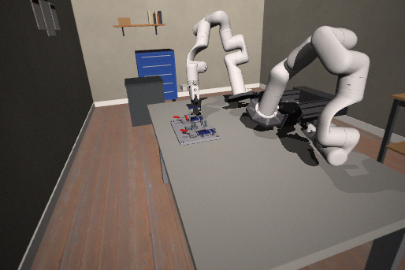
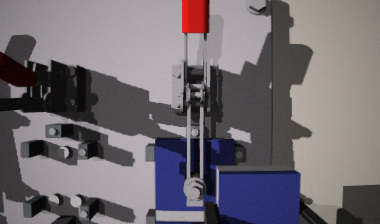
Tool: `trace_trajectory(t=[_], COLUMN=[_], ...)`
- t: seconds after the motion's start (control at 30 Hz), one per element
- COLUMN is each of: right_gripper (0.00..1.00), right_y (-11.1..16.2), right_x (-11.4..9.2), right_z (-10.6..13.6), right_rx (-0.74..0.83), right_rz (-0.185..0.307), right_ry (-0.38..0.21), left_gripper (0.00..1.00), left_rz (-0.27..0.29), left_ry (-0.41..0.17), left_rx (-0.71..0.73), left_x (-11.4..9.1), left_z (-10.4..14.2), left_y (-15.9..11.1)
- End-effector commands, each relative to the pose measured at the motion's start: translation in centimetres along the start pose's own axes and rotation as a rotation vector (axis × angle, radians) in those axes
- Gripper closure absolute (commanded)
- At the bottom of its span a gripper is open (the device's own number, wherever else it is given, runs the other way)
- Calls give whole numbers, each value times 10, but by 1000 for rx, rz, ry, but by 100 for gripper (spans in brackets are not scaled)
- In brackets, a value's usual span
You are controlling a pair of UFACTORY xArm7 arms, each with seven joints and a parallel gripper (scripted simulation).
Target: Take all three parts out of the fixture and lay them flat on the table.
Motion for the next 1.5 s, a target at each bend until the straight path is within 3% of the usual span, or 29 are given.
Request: trace_trajectory(t=[0.0, 0.13, 0.23, 0.53, 0.7, 0.9, 1.47], right_gripper=[100, 100, 100, 100, 100, 100, 100], right_y=[32, 63, 79, 83, 84, 84, 84], right_x=[-3, -3, -3, -3, 15, 44, 78], right_z=[0, -5, -22, -73, -98, -102, -103], right_rx=[3, 3, 3, 2, 2, 2, 2], right_rz=[-1, -1, -1, -1, -1, -1, -1], right_ry=[9, 9, 9, 9, 9, 9, 9], left_gripper=[0, 0, 0, 0, 0, 0, 0], left_rz=[1, 1, 1, 1, 1, 1, 1], left_ry=[-1, -1, -1, -1, -1, -1, -1], left_rx=[-1, -1, -1, -1, -1, -1, -1], left_x=[-1, -1, -1, -1, -1, -1, -1], left_z=[-1, -1, -1, -1, -1, -1, -1], left_y=[0, 0, 0, 0, 0, 0, 0])
Point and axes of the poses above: on each arm, the point where the finger pads meet when closed, its own x axis out along the fingers, its own y axis across the jaws, z = x × y, the point moved 8 cm from there along -x, back along the fingers, and after that the axes turned 1 degree about -x, right-handed, at the moved point
